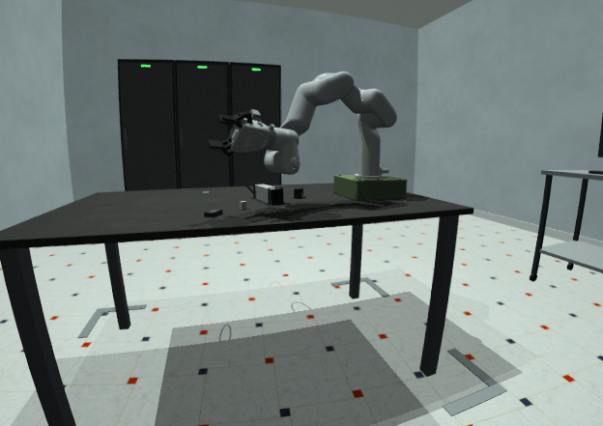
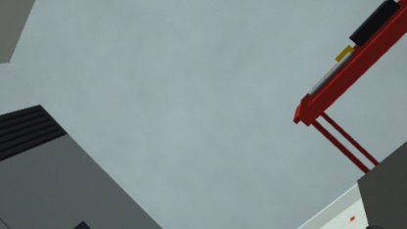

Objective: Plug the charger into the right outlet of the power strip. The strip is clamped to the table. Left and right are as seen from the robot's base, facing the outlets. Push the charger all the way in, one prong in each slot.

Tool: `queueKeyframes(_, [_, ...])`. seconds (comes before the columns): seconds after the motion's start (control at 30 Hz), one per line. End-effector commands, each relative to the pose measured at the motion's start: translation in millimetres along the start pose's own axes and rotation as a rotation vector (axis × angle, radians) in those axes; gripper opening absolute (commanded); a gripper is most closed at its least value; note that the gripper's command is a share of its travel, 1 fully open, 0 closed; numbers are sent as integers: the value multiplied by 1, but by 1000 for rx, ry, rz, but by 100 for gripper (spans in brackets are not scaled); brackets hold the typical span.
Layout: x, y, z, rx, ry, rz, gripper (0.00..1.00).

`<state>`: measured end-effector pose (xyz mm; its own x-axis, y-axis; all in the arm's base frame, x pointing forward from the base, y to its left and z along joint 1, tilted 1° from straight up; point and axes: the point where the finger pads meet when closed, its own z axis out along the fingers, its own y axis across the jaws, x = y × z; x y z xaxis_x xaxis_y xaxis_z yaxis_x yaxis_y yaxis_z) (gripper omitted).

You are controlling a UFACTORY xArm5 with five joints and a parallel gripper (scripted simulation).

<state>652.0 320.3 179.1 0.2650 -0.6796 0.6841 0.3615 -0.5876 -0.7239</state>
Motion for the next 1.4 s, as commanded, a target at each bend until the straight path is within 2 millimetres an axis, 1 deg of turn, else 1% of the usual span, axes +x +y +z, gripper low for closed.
queueKeyframes(0.0, [2, -2, 1, 3, 3, 0, 100])
queueKeyframes(0.53, [2, -2, 1, 3, 3, 0, 100])
queueKeyframes(0.57, [2, -2, 1, 3, 3, 0, 53])
queueKeyframes(1.1, [4, 3, 1, -21, -10, 19, 53])
queueKeyframes(1.37, [9, 13, 2, -74, -37, 62, 53])
